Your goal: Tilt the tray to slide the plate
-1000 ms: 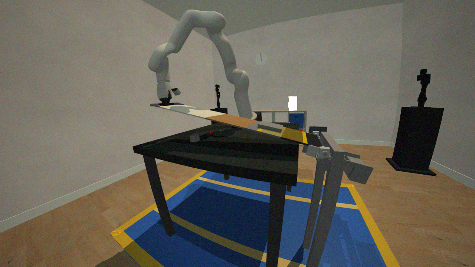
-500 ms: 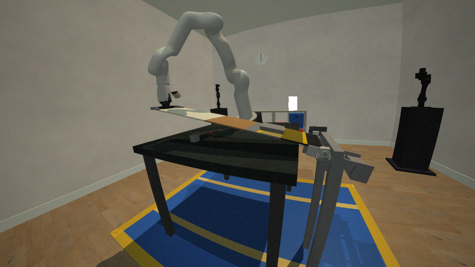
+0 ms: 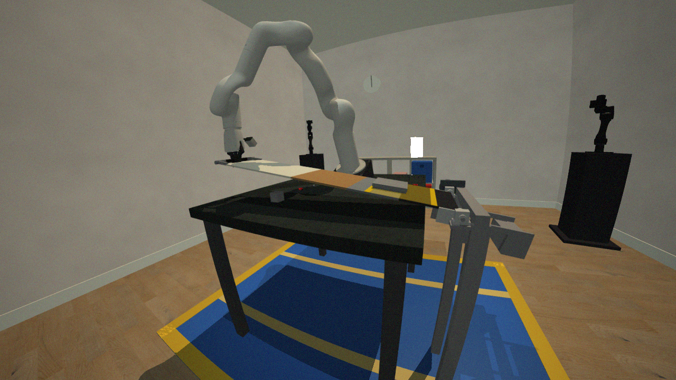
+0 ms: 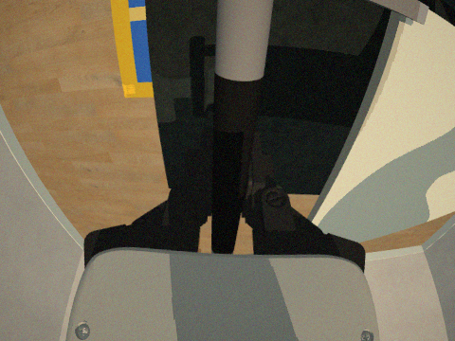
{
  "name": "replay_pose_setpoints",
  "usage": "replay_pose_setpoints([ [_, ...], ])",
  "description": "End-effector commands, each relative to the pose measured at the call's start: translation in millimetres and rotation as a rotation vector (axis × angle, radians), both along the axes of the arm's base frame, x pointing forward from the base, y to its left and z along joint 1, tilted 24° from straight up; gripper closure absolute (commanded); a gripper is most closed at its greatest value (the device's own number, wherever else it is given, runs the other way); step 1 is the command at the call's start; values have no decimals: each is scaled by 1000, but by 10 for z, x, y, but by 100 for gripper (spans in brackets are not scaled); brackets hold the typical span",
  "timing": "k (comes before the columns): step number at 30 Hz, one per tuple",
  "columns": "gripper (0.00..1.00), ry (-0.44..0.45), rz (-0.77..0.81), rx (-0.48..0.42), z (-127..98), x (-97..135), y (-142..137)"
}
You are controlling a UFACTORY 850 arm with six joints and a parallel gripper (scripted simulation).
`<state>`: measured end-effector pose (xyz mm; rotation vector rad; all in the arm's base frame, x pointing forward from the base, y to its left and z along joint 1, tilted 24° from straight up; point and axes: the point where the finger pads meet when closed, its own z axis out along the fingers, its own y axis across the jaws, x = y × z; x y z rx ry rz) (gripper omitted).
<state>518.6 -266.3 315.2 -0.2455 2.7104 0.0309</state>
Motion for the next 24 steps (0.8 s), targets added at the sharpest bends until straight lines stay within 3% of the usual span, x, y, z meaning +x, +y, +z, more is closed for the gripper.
replay_pose_setpoints([
  [1,100,-3,0,-2,8,11,-8],
  [13,100,-3,0,-2,19,6,-7],
  [18,100,-3,0,-2,700,-326,99],
  [19,100,-3,0,-2,745,-348,108],
  [21,100,-3,0,-2,577,-265,75],
  [24,100,-3,0,-2,112,-38,4],
])
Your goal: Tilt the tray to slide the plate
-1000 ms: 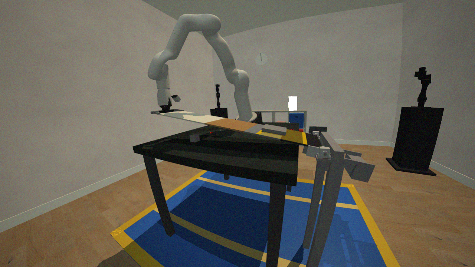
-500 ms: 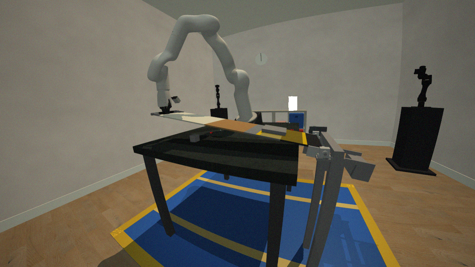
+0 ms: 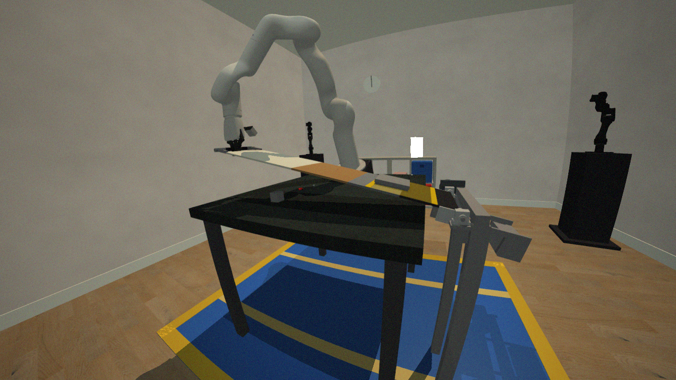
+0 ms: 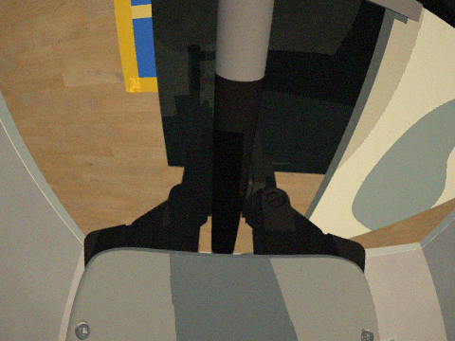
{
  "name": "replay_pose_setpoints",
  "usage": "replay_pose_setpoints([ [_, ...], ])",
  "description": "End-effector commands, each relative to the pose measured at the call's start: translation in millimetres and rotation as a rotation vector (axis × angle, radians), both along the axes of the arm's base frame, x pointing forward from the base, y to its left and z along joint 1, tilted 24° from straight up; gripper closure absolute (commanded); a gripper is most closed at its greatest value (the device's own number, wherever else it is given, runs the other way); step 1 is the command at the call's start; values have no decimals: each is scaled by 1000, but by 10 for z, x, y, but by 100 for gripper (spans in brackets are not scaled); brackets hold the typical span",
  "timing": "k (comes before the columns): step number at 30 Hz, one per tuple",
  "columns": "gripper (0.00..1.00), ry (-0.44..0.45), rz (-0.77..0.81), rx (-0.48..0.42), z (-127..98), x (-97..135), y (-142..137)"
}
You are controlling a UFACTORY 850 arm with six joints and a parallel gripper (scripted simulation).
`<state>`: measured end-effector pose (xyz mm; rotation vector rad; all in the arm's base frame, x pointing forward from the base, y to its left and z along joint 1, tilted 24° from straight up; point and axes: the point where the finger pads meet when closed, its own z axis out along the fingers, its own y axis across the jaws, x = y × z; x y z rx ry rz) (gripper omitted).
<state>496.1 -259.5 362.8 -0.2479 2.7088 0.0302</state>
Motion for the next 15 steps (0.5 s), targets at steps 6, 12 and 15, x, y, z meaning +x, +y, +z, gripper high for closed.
replay_pose_setpoints([
  [6,100,-1,-2,-1,-409,208,-70],
  [12,100,-1,-2,-1,-427,217,-72],
  [15,100,-1,-2,-1,-424,215,-71],
])
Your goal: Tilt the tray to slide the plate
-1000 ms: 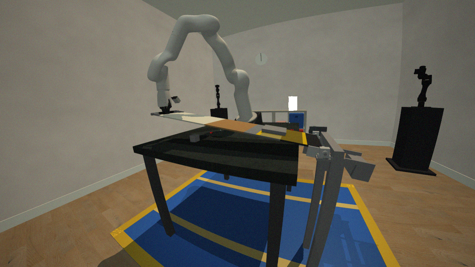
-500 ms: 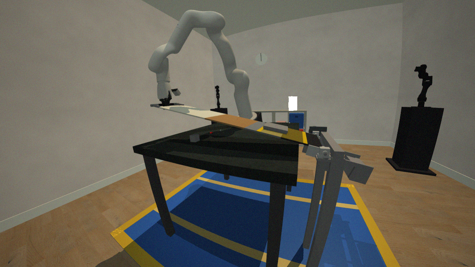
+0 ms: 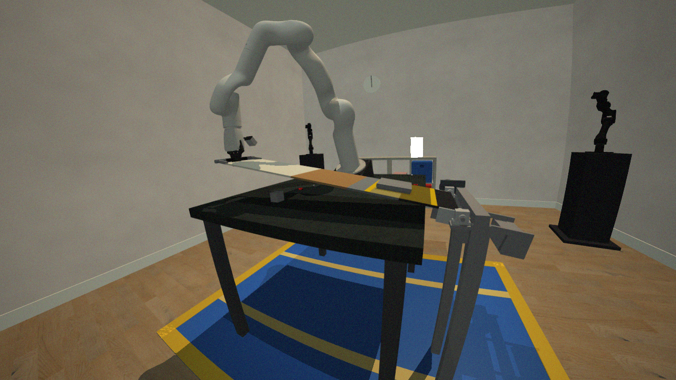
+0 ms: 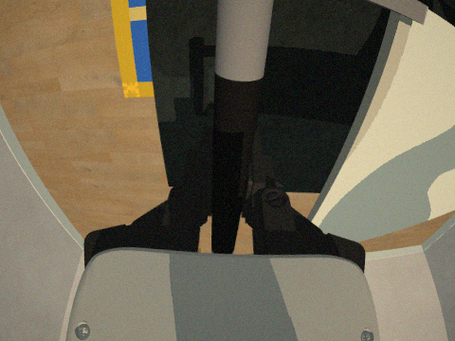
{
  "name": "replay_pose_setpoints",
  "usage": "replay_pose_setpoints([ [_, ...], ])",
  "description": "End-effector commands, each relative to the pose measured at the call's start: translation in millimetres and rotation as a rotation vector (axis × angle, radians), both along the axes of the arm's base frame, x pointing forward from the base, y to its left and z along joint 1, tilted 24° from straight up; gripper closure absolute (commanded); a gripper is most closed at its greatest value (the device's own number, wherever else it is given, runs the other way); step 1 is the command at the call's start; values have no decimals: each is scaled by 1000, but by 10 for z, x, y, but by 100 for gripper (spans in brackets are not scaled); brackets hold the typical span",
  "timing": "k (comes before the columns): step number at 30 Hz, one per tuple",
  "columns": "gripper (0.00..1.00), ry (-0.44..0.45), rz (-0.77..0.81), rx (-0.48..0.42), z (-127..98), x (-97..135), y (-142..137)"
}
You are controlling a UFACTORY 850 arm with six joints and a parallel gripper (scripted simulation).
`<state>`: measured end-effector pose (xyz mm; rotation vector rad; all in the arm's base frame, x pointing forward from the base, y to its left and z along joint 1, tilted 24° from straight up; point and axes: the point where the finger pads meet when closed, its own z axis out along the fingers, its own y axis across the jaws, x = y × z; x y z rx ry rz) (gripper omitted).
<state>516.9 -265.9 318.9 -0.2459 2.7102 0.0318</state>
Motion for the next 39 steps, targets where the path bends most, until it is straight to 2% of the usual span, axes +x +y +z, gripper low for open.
replay_pose_setpoints([
  [1,100,-3,-1,-2,15,7,-7],
  [8,100,-3,-1,-2,21,4,-7],
  [10,100,-3,-1,-2,229,-96,20],
  [13,100,-3,-1,-2,692,-323,101],
  [14,100,-3,-1,-2,737,-345,110],
  [15,100,-3,-1,-2,692,-323,101],
  [18,100,-3,-1,-2,229,-96,20],
  [20,100,-3,-1,-2,58,-14,-2],
  [25,100,-3,-1,-2,58,-14,-2],
  [39,100,-3,-1,-2,-368,188,-40],
])
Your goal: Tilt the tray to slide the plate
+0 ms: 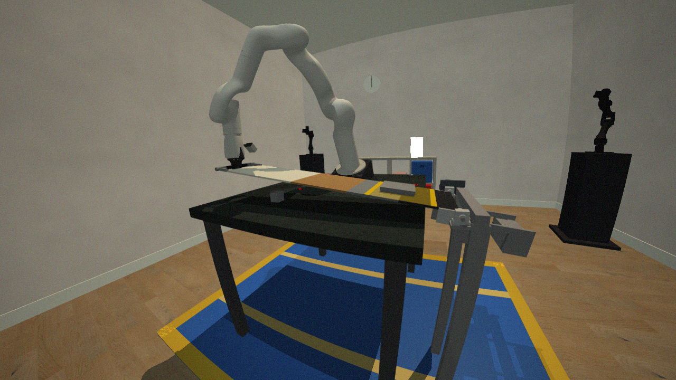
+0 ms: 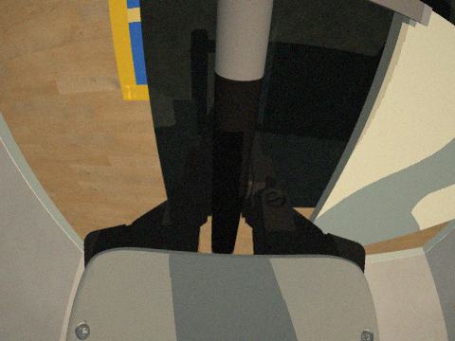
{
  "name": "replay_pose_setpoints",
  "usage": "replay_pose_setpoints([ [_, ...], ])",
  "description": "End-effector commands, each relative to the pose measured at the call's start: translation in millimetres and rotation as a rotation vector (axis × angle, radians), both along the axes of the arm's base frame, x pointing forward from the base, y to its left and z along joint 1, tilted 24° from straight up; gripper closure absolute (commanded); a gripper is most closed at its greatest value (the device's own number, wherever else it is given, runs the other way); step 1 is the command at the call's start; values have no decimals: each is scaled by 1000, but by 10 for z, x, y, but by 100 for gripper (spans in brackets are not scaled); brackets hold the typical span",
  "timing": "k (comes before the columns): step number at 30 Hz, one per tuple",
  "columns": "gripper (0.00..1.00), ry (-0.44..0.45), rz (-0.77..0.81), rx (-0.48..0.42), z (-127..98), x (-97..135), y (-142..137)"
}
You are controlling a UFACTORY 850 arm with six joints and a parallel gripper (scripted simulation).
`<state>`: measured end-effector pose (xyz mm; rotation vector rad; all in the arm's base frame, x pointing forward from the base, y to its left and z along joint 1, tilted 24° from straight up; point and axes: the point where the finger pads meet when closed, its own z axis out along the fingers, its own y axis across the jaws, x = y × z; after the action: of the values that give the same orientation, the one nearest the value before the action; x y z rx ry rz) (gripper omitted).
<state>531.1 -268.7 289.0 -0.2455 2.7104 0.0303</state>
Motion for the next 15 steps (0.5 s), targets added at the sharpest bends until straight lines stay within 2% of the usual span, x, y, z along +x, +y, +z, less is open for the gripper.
replay_pose_setpoints([
  [1,100,-3,0,-1,-97,60,-14],
  [3,100,-3,0,-1,-97,60,-14],
  [15,100,-3,0,-1,-448,222,-25],
])
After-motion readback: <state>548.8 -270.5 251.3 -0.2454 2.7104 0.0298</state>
